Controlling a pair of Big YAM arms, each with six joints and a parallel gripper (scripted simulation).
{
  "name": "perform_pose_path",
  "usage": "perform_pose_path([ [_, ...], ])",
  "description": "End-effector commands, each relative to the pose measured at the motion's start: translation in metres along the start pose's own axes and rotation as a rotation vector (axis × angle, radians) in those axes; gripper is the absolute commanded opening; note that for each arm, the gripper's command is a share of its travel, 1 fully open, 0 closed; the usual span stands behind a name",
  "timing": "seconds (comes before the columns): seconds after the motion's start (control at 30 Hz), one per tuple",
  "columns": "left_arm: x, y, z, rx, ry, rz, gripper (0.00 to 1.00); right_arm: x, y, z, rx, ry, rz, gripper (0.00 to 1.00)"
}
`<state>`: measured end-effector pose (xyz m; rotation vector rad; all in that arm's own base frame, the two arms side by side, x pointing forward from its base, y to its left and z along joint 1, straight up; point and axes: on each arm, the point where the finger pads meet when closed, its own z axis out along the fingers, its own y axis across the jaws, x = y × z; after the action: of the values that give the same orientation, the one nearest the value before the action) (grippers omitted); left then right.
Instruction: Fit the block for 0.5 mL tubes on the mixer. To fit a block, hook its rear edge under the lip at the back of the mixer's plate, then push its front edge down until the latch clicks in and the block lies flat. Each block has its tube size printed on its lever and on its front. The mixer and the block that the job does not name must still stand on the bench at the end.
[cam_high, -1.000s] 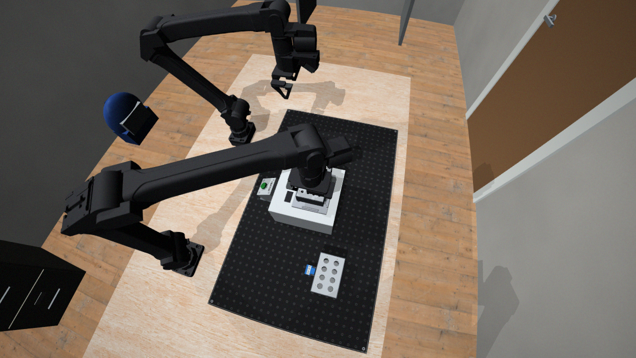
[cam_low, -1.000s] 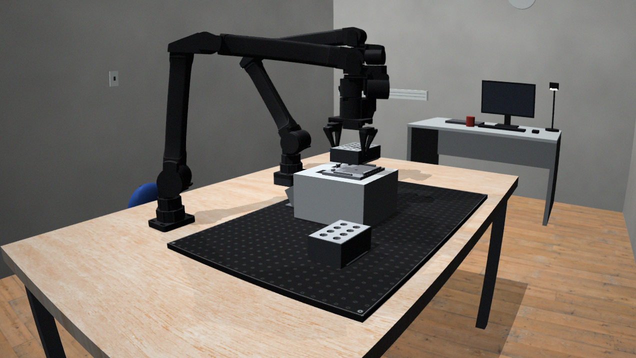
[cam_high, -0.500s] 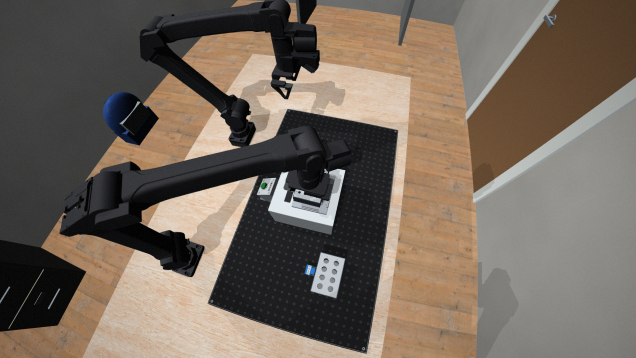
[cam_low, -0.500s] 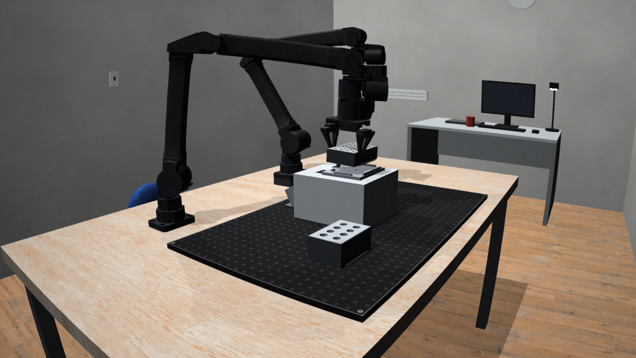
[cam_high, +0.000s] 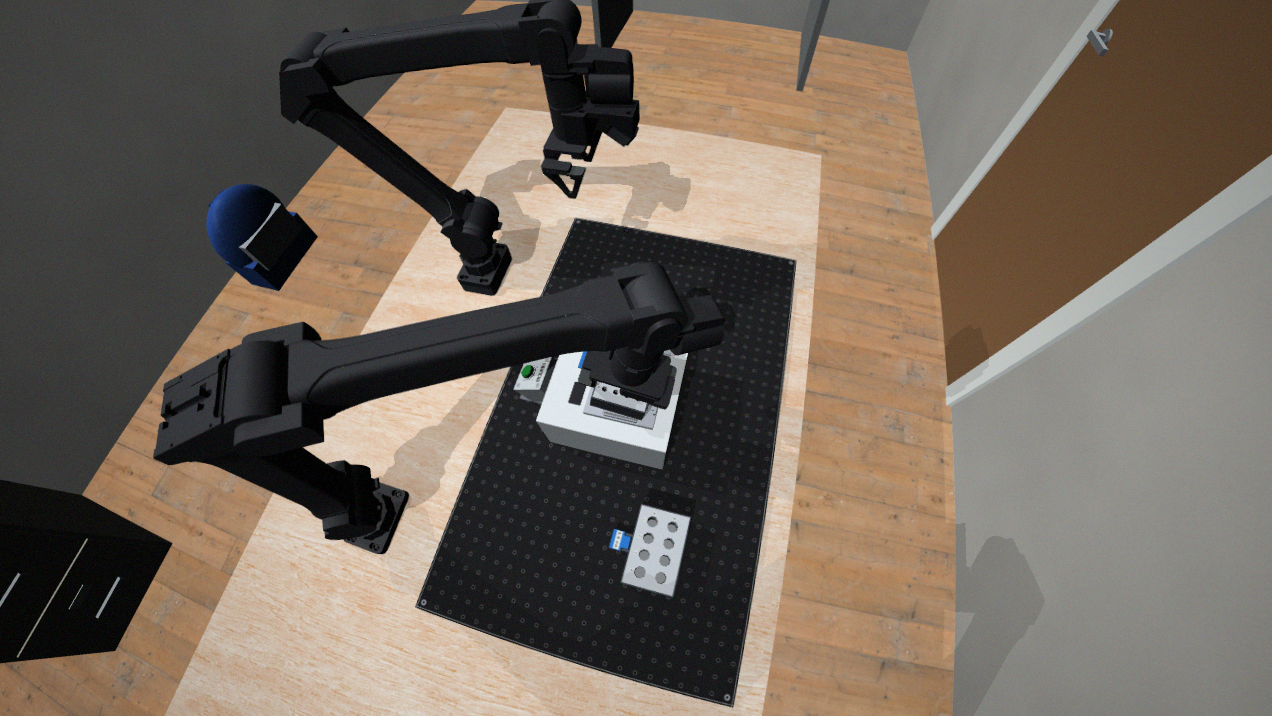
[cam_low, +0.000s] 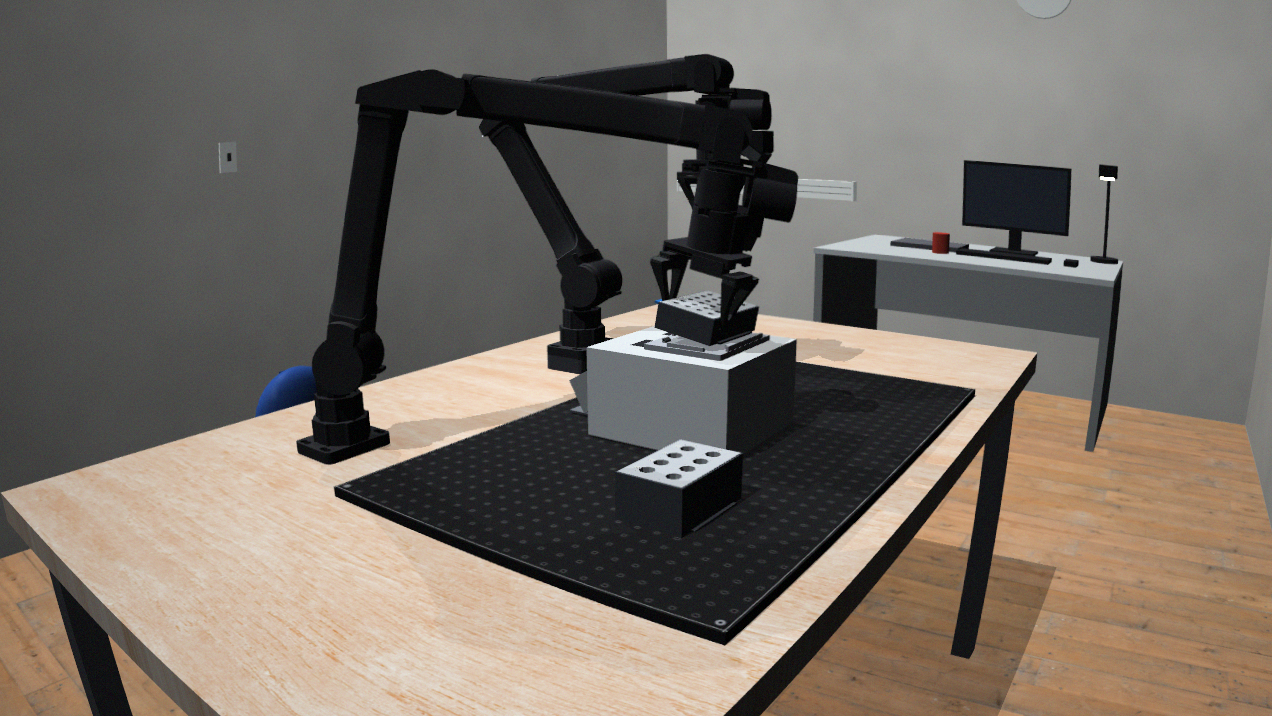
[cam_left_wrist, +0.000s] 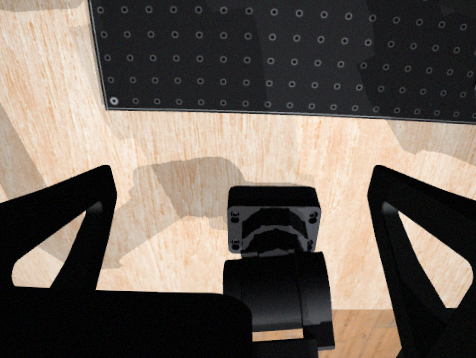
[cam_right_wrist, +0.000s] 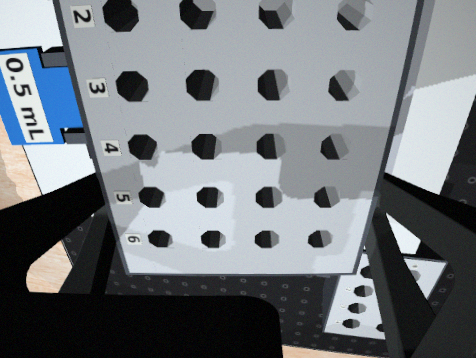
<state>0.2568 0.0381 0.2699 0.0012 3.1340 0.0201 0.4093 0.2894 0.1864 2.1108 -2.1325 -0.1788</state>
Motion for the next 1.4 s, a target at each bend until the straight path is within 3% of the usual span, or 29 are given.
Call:
perform_pose_path([
  [0.0, -0.003, 0.0, -0.01, -0.002, -0.019, 0.008, 1.0, -0.019, -0.008, -0.067, 0.139, -0.1, -0.01, 0.0],
  [0.53, -0.002, 0.0, -0.01, -0.002, -0.017, 0.007, 1.0, -0.009, -0.009, -0.073, 0.127, -0.092, -0.016, 0.0],
  [0.93, -0.002, 0.0, -0.009, -0.002, -0.016, 0.006, 1.0, -0.017, -0.004, -0.054, 0.115, -0.084, -0.034, 0.0],
  [1.37, -0.002, 0.0, -0.009, -0.002, -0.015, 0.006, 1.0, -0.003, -0.004, -0.035, 0.081, -0.065, 0.0, 0.0],
])
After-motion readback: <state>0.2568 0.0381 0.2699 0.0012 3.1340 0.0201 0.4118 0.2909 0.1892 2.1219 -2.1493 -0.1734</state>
